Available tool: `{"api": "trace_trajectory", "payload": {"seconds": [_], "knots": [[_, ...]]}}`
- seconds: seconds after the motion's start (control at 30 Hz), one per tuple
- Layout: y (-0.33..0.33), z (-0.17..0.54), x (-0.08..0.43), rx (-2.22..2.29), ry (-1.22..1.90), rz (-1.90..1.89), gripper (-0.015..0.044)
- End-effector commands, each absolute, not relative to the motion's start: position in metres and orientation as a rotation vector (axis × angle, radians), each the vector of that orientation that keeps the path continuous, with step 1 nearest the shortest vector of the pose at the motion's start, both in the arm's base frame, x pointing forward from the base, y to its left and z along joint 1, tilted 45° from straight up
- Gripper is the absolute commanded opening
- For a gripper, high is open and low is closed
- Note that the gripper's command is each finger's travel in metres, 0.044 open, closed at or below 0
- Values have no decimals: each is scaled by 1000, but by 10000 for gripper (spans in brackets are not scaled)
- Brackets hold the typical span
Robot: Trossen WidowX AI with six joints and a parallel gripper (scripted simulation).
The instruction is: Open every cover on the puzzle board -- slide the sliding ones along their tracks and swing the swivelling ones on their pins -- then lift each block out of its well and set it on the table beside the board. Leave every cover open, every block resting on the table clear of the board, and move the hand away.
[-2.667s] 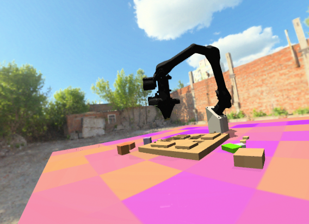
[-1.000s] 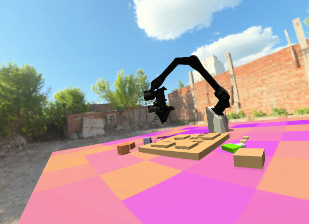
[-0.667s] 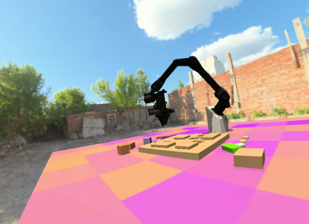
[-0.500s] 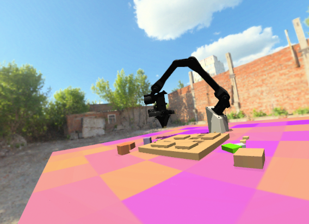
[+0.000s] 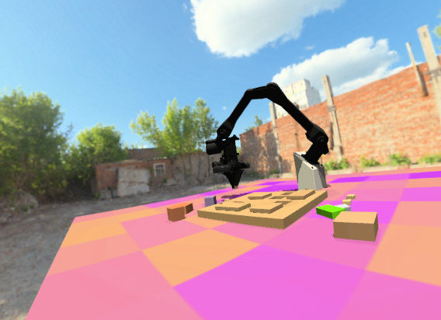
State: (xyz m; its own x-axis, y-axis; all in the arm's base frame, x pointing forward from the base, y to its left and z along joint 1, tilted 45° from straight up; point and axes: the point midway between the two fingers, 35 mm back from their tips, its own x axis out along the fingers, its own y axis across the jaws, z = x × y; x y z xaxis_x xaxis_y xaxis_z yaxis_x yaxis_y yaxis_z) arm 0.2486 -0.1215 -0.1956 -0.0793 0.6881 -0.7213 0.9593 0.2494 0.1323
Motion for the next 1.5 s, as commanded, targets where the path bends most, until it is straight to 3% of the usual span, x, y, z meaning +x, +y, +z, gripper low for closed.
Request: {"api": "trace_trajectory", "payload": {"seconds": [0.0, 0.9, 1.33, 1.47], "knots": [[-116, -200, 248, 1514, 1832, -501, 80], [-86, -227, 241, 1516, 1835, -497, 80], [-89, -225, 242, 1507, 1837, -499, 421], [-97, -222, 242, 1509, 1820, -523, 440]]}}
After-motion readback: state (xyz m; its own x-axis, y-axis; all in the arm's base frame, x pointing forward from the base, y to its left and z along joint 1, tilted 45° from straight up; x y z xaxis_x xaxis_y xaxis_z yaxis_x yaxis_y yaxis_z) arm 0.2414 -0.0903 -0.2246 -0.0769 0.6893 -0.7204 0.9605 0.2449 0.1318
